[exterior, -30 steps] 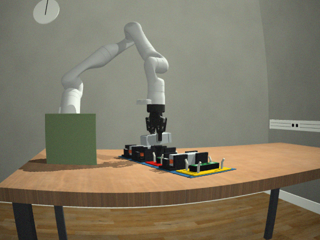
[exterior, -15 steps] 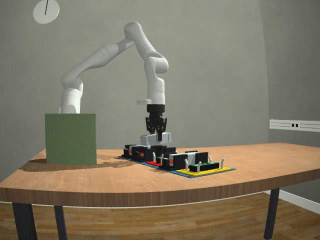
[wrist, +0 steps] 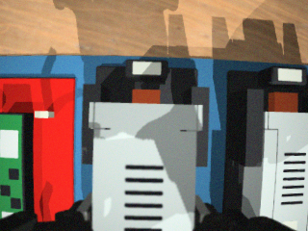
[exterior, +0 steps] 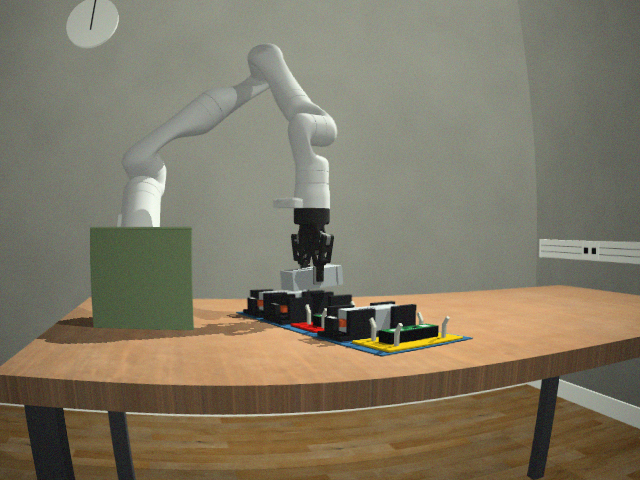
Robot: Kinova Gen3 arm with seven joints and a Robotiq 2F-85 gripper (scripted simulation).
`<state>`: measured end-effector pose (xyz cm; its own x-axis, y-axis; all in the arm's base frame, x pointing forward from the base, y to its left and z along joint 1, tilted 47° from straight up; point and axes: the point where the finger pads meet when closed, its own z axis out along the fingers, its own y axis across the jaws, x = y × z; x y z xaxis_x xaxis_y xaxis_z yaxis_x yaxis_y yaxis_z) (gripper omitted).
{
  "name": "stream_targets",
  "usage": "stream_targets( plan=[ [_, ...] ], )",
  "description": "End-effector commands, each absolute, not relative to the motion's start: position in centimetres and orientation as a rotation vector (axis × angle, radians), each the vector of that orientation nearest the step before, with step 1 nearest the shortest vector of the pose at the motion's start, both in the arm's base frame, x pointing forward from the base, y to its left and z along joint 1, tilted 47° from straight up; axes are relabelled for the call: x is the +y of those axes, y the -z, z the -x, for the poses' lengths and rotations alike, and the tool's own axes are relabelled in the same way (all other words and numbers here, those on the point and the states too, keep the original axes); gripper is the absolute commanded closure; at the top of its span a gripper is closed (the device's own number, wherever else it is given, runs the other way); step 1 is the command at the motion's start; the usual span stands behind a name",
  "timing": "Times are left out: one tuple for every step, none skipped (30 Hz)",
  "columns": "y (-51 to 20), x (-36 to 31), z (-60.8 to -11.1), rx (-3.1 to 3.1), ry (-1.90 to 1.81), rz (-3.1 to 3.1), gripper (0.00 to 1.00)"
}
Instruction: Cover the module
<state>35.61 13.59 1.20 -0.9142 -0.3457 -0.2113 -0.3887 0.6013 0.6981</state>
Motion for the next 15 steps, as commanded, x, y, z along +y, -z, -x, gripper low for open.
stream_targets(
  plan=[
    [-1.8,12.9,-35.8,2.762,-1.222,0.632,1.0],
    [-2.0,12.7,-35.8,2.762,-1.222,0.632,1.0],
    [-2.2,12.5,-35.8,2.762,-1.222,0.632,1.0],
    [-2.4,12.3,-35.9,2.762,-1.222,0.632,1.0],
    [-2.6,12.1,-35.9,2.762,-1.222,0.632,1.0],
    [-2.8,11.9,-35.9,2.762,-1.222,0.632,1.0],
    [-3.0,11.6,-36.0,2.762,-1.222,0.632,1.0],
    [-3.2,11.4,-36.0,2.762,-1.222,0.632,1.0],
    [-3.2,11.4,-36.0,2.762,-1.222,0.632,1.0],
    [-3.2,11.4,-36.0,2.762,-1.222,0.632,1.0],
    [-3.2,11.4,-36.0,2.762,-1.222,0.632,1.0],
    [-3.2,11.4,-36.0,2.762,-1.222,0.632,1.0],
    [-3.2,11.4,-36.0,2.762,-1.222,0.632,1.0],
    [-3.2,11.4,-36.0,2.762,-1.222,0.632,1.0],
    [-3.2,11.4,-36.0,2.762,-1.222,0.632,1.0]
  ],
)
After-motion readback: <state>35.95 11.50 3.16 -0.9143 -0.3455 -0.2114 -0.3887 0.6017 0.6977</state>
